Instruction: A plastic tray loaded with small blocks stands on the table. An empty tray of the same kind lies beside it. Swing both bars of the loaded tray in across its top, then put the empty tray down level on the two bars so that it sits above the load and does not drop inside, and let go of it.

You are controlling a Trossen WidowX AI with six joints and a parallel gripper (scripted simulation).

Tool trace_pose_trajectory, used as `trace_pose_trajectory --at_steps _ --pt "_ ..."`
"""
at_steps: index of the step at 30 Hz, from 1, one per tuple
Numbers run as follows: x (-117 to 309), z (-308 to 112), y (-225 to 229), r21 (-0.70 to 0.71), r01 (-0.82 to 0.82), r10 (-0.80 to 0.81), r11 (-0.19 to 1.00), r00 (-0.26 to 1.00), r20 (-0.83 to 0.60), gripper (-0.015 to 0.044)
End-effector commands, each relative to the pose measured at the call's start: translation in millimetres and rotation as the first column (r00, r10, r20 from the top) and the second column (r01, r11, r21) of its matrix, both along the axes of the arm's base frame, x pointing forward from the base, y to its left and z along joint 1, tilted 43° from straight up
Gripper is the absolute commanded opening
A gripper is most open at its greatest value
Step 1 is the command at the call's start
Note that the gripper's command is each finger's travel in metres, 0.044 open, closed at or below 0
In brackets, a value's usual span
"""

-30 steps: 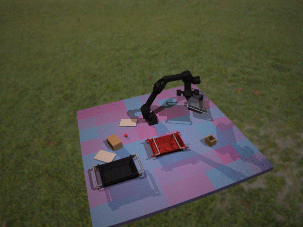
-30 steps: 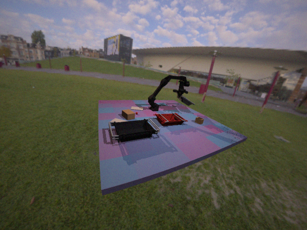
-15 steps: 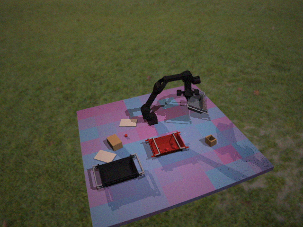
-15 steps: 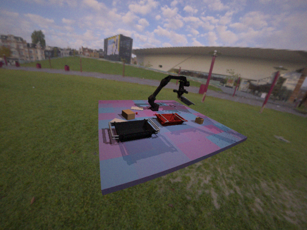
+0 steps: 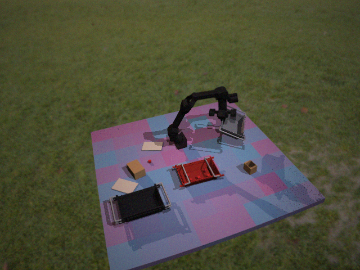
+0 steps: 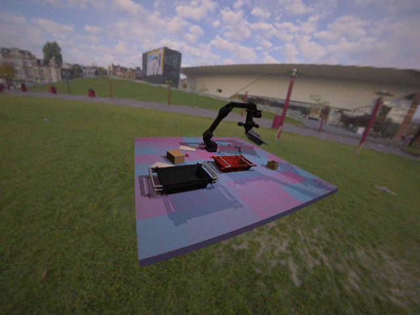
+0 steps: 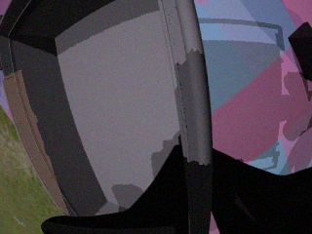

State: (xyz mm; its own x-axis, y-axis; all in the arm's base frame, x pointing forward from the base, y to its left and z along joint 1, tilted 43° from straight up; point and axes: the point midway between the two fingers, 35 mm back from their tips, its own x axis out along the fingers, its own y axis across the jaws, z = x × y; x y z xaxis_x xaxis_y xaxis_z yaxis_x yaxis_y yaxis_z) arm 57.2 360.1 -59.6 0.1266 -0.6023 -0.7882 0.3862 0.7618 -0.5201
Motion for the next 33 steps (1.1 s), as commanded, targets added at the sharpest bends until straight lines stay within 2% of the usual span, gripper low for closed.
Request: trace_pose_trajectory --at_steps 1,17,33 --pt "24.2 22.5 1.9 0.049 0.041 -0.043 0.998 0.998 0.047 0.0" --pt "107.3 76.0 -29.2 0.127 0.2 -0.222 0.972 0.956 0.191 0.0" --pt "176.9 128.2 -84.1 0.206 0.346 -0.398 0.915 0.856 0.33 0.0"
